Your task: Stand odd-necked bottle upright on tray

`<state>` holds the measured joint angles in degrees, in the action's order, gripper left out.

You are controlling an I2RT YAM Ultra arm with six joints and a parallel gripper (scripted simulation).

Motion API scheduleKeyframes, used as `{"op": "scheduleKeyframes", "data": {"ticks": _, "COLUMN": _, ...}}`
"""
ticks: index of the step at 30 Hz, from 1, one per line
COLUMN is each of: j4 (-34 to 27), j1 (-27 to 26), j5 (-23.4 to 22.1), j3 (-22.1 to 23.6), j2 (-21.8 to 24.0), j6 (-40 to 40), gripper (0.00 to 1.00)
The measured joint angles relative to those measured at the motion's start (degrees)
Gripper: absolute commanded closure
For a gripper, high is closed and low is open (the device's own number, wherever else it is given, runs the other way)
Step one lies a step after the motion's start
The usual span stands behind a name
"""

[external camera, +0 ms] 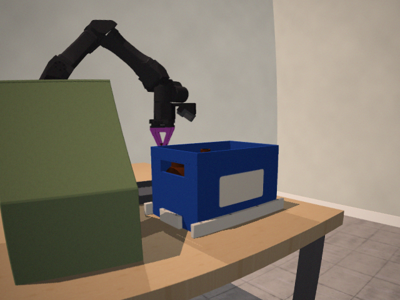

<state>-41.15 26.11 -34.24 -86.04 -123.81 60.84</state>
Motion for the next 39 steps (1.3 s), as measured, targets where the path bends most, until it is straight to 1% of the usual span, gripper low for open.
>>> {"op": "scheduleKeyframes", "data": {"ticks": 4, "j4": 0.00, "j1": 0.00, "j5": 0.00, "j3": 0.00, "j2": 0.00, "j6": 0.00, "gripper": 1.00}}
{"op": "scheduleKeyframes", "data": {"ticks": 5, "j4": 0.00, "j1": 0.00, "j5": 0.00, "j3": 0.00, "j2": 0.00, "j6": 0.00, "gripper": 0.00}}
{"op": "scheduleKeyframes", "data": {"ticks": 39, "j4": 0.02, "j1": -0.02, "j5": 0.00, "j3": -0.02, "j2": 0.02, "j6": 0.00, "gripper": 0.00}}
